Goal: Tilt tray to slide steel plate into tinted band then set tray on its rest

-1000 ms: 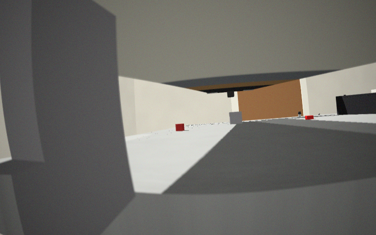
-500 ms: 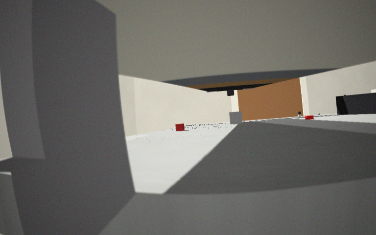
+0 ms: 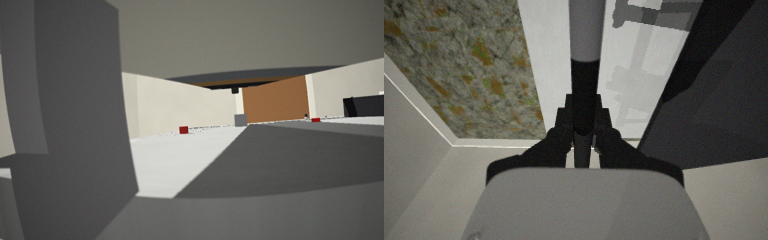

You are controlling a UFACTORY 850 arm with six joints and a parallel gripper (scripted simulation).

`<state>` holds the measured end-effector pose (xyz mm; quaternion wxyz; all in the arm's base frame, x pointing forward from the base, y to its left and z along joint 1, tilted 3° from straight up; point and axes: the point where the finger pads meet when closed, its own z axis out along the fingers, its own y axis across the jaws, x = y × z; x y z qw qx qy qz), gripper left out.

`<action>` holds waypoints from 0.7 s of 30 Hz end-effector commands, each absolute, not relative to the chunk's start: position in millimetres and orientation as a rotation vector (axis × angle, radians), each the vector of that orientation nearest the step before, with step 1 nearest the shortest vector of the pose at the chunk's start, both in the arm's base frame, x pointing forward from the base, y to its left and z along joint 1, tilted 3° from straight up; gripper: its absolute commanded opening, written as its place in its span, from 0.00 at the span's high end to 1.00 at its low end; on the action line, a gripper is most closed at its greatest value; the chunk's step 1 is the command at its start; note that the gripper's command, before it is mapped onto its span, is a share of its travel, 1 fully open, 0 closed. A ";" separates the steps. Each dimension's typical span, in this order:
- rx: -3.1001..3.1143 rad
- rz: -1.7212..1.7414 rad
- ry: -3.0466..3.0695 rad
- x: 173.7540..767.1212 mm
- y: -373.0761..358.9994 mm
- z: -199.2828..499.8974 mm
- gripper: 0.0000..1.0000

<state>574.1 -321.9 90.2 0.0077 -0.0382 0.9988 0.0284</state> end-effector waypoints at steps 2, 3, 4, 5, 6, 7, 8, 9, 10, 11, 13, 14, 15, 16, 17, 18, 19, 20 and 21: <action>-0.120 0.086 3.119 573.8 -316.3 145.2 1.00; -0.120 0.086 3.119 574.2 -318.3 131.4 1.00; -0.120 0.086 3.119 574.8 -320.6 112.4 1.00; -0.120 0.086 3.119 575.4 -322.6 93.4 1.00; -0.120 0.086 3.119 575.8 -323.8 79.5 1.00; -0.120 0.086 3.119 575.9 -324.2 74.4 1.00; -0.120 0.086 3.119 575.9 -324.2 74.4 1.00; -0.120 0.086 3.119 575.9 -324.2 74.4 1.00; -0.120 0.086 3.119 575.9 -324.2 74.4 1.00; -0.120 0.086 3.119 575.9 -324.2 74.4 1.00; -0.120 0.086 3.119 576.0 -324.5 70.1 1.00; -0.120 0.086 3.119 576.0 -324.4 70.5 1.00; -0.120 0.086 3.119 576.0 -324.4 70.8 1.00; -0.120 0.086 3.119 576.0 -324.4 71.2 1.00; -0.120 0.086 3.119 576.0 -324.4 71.6 1.00; -0.120 0.086 3.119 576.0 -324.3 71.9 1.00; -0.120 0.086 3.119 576.0 -324.3 72.3 1.00; -0.120 0.086 3.119 575.9 -324.3 72.7 1.00; -0.120 0.086 3.119 575.9 -324.3 73.1 1.00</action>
